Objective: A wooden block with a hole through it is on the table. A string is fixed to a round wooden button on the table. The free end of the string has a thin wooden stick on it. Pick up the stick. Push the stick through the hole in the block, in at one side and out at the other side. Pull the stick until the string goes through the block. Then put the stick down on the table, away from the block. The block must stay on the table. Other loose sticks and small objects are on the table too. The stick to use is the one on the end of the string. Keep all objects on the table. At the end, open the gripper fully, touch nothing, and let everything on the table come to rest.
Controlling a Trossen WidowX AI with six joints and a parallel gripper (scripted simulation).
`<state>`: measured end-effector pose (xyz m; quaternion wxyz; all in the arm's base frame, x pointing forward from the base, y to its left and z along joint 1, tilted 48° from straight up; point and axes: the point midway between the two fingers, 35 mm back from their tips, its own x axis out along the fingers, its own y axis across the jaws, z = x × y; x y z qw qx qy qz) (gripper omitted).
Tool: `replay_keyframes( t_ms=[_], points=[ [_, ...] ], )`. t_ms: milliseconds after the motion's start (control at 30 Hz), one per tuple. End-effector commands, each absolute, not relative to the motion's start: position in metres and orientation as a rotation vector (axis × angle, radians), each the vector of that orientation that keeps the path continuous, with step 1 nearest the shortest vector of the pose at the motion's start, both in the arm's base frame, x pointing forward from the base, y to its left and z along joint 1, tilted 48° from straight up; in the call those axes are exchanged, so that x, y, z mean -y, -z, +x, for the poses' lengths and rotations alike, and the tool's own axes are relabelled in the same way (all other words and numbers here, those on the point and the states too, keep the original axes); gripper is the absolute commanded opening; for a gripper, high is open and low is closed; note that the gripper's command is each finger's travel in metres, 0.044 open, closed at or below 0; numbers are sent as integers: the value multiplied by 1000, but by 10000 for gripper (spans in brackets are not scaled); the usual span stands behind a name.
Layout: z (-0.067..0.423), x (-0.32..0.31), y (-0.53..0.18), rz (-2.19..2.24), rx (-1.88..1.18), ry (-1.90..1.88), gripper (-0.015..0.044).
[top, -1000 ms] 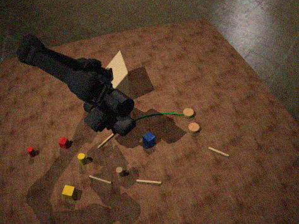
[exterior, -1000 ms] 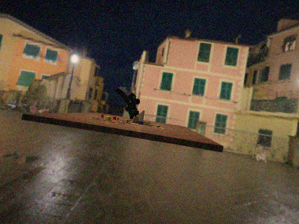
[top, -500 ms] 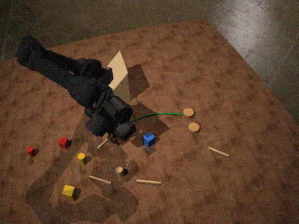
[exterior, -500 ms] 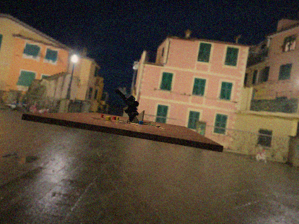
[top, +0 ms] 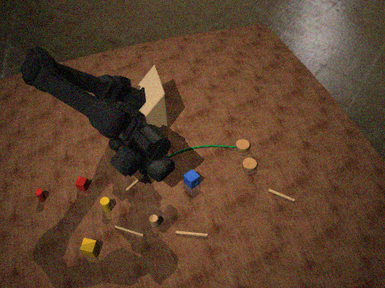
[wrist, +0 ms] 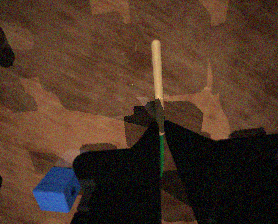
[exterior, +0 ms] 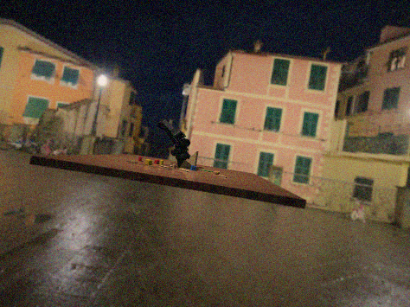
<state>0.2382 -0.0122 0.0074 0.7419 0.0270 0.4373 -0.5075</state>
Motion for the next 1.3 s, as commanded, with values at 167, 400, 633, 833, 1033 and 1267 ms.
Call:
replay_keyframes(
  t_ms=[167, 400, 633, 833, 1033, 1267],
  points=[
    [238, 9, -10, 60, -959, 1112, 0],
    [238, 2, -16, 61, -960, 1110, 0],
    [238, -5, -21, 62, -961, 1109, 0],
    [237, -11, -26, 62, -962, 1109, 0],
    [236, -16, -31, 62, -962, 1109, 0],
    [235, -23, -38, 62, -962, 1110, 0]
  ],
)
